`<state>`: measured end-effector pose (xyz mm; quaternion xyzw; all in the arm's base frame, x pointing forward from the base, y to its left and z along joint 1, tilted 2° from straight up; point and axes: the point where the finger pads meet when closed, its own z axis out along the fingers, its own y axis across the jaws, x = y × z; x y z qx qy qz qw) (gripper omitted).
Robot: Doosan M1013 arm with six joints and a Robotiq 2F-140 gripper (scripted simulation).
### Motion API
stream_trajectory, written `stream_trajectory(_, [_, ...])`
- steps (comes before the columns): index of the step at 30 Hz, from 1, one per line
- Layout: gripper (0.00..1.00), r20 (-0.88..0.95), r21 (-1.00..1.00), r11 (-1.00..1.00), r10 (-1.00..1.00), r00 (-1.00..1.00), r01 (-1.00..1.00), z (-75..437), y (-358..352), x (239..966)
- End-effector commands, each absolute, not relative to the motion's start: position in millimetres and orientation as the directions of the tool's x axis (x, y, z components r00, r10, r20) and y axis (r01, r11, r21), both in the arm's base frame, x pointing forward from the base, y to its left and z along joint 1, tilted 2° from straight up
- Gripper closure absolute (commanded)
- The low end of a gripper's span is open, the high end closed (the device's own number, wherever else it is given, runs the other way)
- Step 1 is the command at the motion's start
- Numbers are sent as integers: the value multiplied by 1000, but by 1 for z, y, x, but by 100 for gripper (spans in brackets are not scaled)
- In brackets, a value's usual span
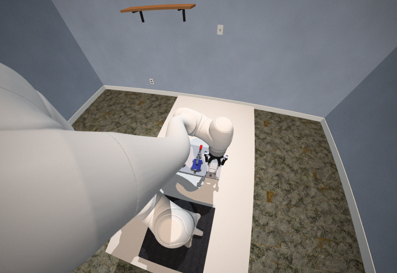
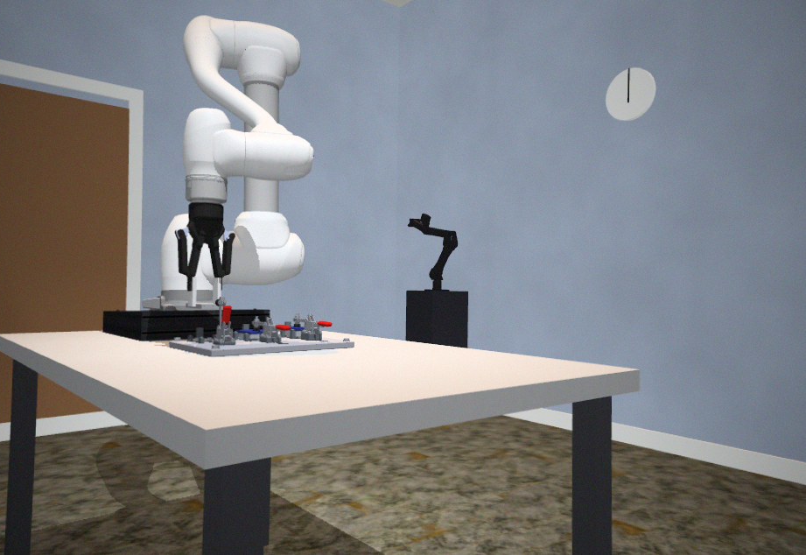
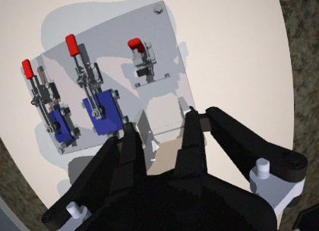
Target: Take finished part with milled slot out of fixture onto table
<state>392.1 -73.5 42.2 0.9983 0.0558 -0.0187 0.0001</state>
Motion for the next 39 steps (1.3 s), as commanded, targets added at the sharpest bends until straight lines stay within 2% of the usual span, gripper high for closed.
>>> stream_trajectory(1, [100, -37, -2, -994, 111, 993, 111, 42, -75, 392])
stream_trajectory(39, [100, -37, -2, -994, 111, 993, 111, 42, -146, 400])
